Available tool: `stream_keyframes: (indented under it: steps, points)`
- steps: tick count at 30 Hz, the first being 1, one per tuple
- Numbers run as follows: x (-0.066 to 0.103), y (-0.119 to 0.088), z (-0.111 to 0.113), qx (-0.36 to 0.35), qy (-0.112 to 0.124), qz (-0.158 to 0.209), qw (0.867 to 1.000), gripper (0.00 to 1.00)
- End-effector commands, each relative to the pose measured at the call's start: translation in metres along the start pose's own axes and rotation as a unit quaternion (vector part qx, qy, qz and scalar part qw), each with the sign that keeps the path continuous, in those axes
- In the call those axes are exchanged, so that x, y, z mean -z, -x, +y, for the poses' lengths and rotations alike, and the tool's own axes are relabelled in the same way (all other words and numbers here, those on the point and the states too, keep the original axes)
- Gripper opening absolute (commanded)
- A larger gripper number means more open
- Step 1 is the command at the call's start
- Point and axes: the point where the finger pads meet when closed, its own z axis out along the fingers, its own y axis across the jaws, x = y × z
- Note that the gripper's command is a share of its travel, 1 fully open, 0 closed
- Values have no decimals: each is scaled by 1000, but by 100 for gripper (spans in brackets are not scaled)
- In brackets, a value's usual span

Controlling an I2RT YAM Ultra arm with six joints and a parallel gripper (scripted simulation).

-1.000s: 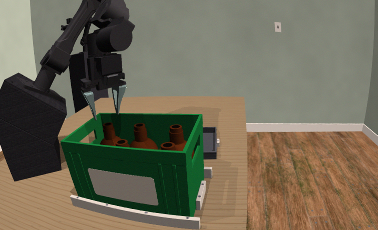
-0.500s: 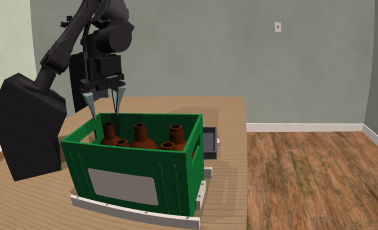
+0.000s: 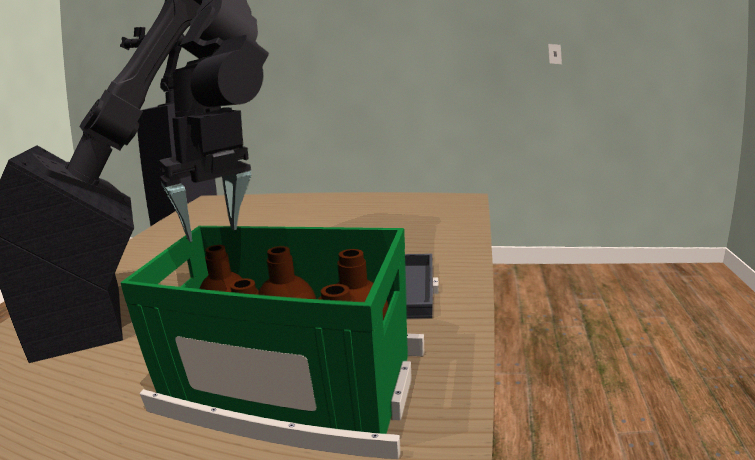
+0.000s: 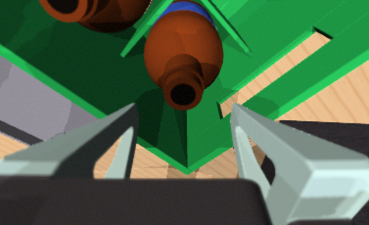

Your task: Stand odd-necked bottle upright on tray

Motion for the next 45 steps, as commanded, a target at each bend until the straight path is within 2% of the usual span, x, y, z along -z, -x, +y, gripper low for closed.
stream_keyframes:
  steps: [1, 45]
  points:
    - [7, 12, 1, 4, 1, -17, 1000, 61]
    - [5, 12, -1, -3, -1, -10, 1000, 61]
